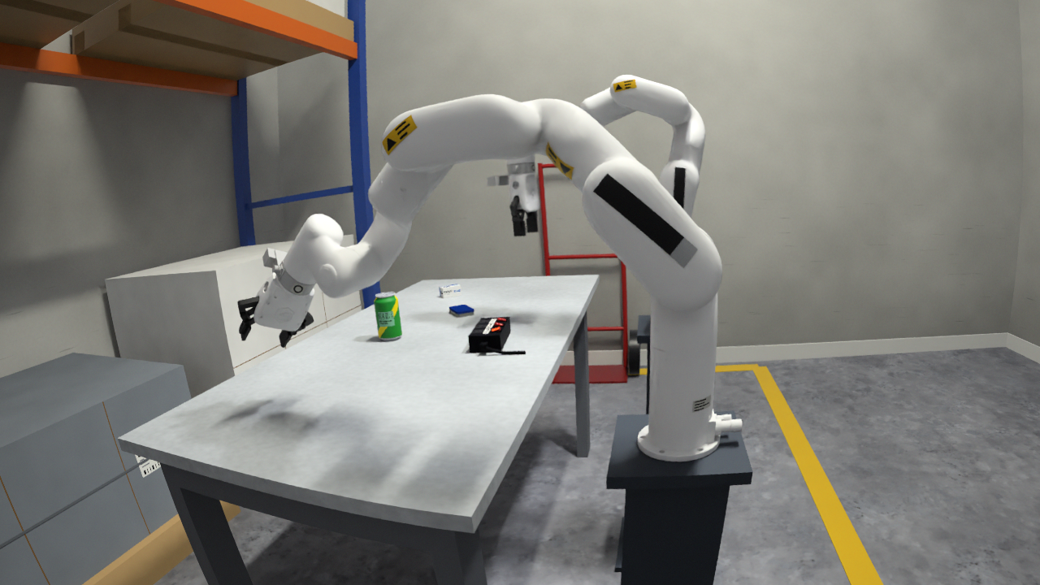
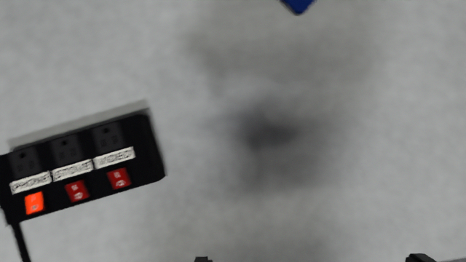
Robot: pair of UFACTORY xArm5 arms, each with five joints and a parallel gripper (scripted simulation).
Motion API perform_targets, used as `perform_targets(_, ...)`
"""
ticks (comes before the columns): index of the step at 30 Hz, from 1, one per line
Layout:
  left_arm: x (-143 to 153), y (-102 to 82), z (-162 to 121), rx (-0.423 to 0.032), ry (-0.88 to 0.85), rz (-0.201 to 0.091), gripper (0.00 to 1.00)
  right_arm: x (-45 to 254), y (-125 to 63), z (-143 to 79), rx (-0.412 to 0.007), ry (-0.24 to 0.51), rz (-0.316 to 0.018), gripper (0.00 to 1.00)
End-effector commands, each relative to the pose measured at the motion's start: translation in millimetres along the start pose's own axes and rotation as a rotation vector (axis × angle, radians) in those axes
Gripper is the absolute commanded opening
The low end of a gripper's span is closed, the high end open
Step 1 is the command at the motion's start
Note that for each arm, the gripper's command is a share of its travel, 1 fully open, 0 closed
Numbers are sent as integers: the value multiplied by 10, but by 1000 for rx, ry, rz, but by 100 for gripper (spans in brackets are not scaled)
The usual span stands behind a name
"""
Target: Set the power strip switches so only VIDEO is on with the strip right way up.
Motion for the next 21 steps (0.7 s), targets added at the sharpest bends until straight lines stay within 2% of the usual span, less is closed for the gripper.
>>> perform_targets(1, -12, -15, 24, 5, 0, 3, 100, 456, -16, -14, 4, 101, 0, 100)
perform_targets(8, -12, -15, 24, 5, 0, 3, 100, 1281, -15, -282, 4, 318, 0, 100)
perform_targets(15, -12, -15, 24, 5, 0, 3, 100, 2007, -14, -710, 4, 534, 1, 100)
perform_targets(17, -12, -15, 24, 5, 0, 3, 100, 2007, -14, -710, 4, 534, 1, 100)
perform_targets(21, -12, -15, 24, 5, 0, 3, 100, 2390, -13, -1026, 4, 654, 1, 100)
Point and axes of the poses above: on each arm, the point where the finger pads meet when closed, its own y axis out along the fingers, its own x axis across the jaws, z = x × y, the point moved 10 cm from there along -y, back along the fingers, and after that the axes turned 6 degrees about -y, right-handed, at the moved point
